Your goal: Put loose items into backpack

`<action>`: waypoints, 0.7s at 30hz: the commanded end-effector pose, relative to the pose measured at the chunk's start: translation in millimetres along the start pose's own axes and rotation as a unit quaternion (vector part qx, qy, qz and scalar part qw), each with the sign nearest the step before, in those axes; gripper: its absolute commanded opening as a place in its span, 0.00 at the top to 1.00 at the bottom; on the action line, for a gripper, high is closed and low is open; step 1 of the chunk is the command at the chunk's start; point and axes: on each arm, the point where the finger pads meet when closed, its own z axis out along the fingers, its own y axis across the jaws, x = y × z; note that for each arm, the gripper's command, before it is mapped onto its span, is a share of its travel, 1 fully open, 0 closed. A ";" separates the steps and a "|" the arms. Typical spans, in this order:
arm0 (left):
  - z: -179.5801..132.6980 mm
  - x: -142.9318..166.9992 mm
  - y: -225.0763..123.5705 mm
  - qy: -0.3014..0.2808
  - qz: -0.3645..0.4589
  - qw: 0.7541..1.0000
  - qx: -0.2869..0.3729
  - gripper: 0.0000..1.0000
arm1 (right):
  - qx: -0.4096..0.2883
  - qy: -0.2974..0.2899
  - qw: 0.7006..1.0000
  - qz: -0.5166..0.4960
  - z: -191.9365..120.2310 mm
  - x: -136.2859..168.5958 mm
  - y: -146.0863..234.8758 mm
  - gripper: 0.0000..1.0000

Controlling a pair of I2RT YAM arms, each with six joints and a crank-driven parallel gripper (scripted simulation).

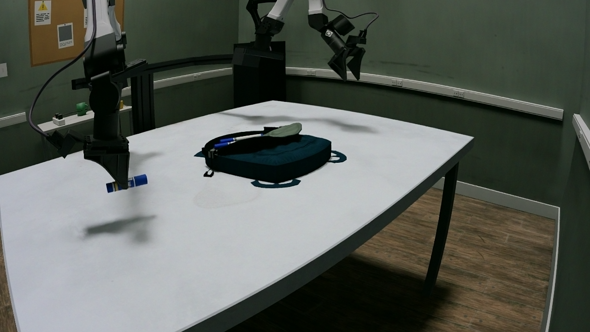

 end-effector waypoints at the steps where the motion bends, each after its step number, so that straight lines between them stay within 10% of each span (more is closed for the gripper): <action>1: -0.1 -5.6 -0.3 -0.007 0.002 1.000 0.000 0.10 | -0.004 -0.005 1.000 0.000 -31.3 -3.4 3.2 0.86; 21: -0.1 -5.6 -0.3 -0.007 0.002 1.000 0.000 0.10 | -0.039 -0.003 0.989 -0.140 -69.0 25.1 -15.8 0.86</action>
